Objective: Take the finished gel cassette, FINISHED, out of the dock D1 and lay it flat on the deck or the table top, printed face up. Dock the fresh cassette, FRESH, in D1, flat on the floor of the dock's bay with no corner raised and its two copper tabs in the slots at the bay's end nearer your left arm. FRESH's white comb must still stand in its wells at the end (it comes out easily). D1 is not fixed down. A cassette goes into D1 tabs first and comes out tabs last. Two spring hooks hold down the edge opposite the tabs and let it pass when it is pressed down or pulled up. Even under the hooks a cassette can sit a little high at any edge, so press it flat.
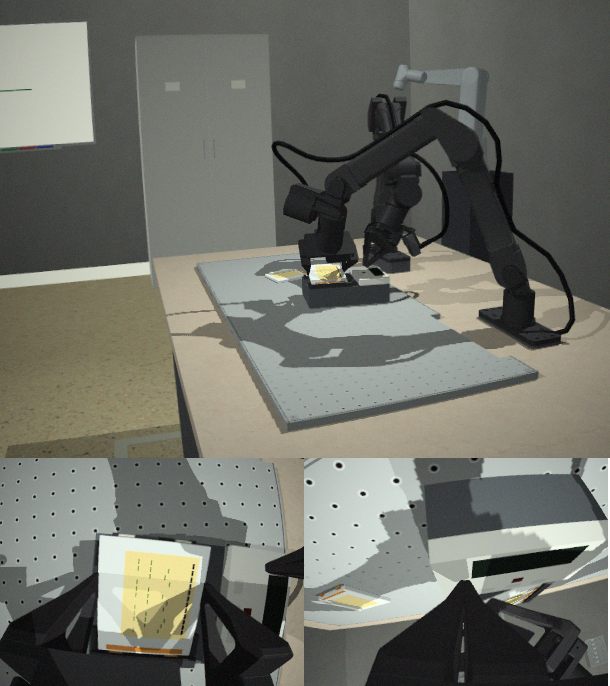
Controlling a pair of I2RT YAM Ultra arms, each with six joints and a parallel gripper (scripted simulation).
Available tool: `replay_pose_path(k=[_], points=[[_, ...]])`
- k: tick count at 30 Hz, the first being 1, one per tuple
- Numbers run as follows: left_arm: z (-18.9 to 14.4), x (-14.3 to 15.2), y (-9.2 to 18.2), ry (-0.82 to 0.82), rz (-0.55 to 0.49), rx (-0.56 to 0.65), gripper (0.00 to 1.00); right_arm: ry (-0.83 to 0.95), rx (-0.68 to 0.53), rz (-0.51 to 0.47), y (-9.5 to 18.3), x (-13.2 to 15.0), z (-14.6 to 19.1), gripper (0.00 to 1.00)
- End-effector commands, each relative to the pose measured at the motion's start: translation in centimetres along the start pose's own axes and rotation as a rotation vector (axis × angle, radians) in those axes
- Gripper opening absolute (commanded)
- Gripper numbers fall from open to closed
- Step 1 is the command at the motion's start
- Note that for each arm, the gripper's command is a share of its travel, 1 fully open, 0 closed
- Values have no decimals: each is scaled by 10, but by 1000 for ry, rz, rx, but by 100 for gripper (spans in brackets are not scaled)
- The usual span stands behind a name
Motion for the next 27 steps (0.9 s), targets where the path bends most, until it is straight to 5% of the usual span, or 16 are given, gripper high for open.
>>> replay_pose_path(k=[1,27], points=[[1,-7,13,-5,-36,-28,0,101,-160,-189,-22,-42,43,0],[2,-9,12,-7,-50,-29,0,101,-160,-189,-22,-42,43,0]])
Point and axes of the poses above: on each arm, the point where the finger pads meet when closed, its own y axis back along the fingers, its own z axis across the jaws, x = y × z, the point moved 7 cm from there along y, back along the fingers, and after that the axes turned 5 degrees about -y, right-handed, at the moved point
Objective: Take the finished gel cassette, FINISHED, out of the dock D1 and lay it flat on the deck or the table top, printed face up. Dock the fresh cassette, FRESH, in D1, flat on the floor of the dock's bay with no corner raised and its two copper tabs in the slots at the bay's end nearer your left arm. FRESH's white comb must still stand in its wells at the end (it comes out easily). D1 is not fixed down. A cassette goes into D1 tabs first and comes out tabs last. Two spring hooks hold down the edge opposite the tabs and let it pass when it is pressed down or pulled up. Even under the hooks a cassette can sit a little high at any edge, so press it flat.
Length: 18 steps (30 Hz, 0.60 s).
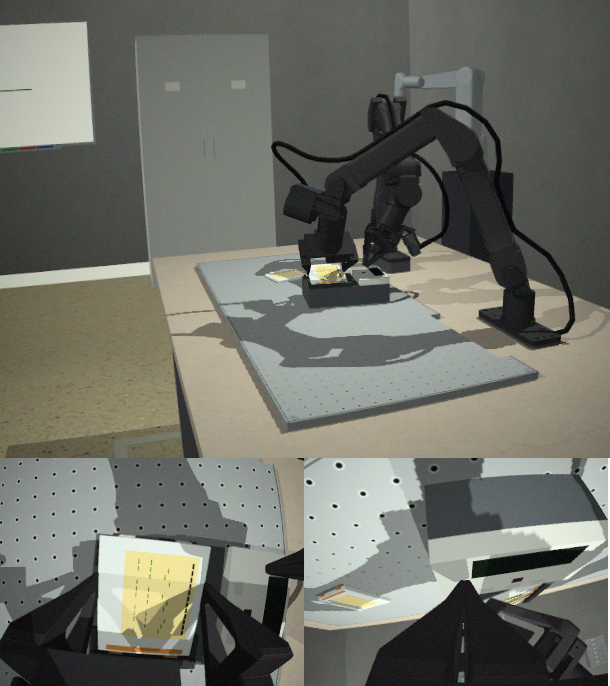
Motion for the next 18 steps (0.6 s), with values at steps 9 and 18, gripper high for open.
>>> replay_pose_path(k=[9,18], points=[[2,-11,12,-18,-61,-26,0,101,-160,-189,-22,-42,43,0],[2,-11,12,-18,-61,-26,0,101,-160,-189,-22,-42,43,0]])
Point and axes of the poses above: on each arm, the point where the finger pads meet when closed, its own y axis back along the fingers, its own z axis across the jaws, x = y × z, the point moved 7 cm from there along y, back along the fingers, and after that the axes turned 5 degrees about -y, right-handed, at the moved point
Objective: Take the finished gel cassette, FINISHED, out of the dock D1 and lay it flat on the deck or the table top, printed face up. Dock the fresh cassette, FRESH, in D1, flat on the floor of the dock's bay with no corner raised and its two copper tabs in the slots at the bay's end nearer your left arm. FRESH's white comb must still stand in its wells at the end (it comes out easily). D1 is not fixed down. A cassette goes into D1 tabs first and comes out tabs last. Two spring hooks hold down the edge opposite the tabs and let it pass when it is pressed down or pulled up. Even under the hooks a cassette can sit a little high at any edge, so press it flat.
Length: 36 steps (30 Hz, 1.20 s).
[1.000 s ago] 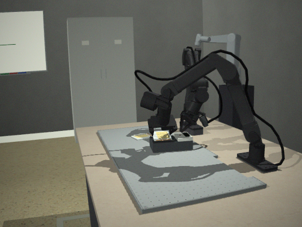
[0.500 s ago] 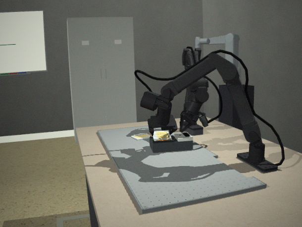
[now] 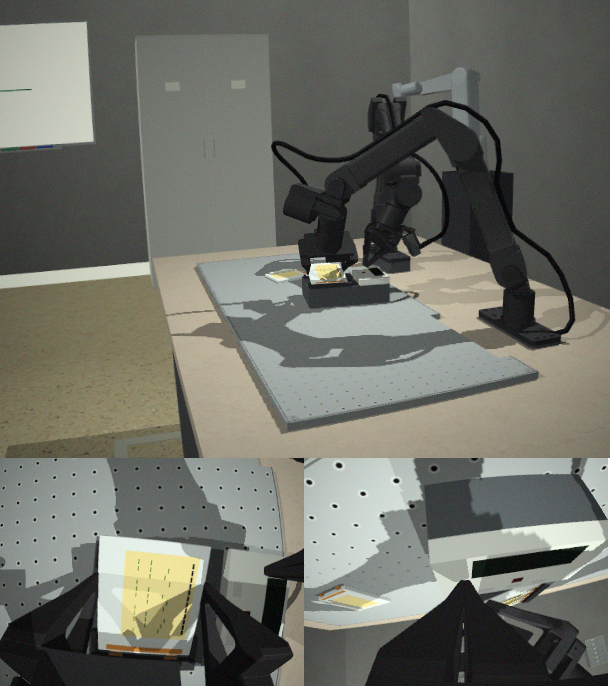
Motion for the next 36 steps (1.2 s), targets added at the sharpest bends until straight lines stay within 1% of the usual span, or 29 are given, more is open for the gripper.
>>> replay_pose_path(k=[1,36], points=[[1,-10,12,-17,-49,-27,0,101,-160,-189,-22,-42,43,0],[2,-17,11,-27,-35,-27,0,101,-160,-189,-22,-42,43,0]])
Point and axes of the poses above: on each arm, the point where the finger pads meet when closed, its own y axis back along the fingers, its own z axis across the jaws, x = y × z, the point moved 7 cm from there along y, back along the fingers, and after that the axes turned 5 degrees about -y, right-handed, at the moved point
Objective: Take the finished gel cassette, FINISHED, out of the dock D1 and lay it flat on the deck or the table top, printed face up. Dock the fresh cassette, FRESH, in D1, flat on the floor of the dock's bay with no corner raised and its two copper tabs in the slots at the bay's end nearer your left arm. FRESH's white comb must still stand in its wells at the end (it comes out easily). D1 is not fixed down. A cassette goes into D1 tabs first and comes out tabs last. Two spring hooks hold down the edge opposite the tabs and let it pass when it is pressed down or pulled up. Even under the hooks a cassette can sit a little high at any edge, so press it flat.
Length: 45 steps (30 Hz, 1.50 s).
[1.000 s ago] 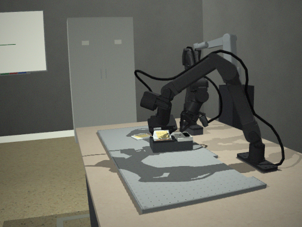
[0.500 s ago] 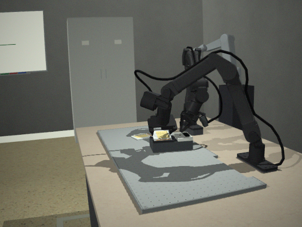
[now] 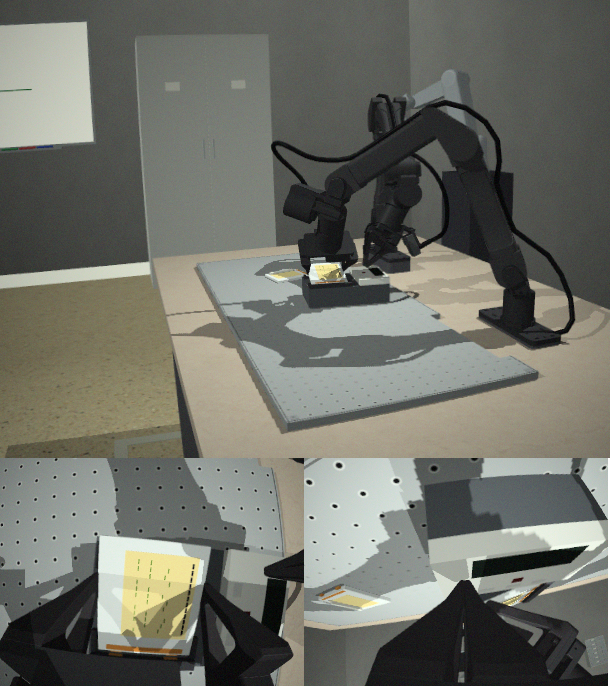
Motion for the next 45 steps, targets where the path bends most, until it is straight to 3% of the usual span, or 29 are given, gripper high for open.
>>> replay_pose_path(k=[1,45], points=[[2,-17,11,-30,-35,-26,0,101,-160,-189,-22,-42,43,0],[3,-27,13,-40,-12,-21,0,101,-160,-189,-22,-42,43,0]])
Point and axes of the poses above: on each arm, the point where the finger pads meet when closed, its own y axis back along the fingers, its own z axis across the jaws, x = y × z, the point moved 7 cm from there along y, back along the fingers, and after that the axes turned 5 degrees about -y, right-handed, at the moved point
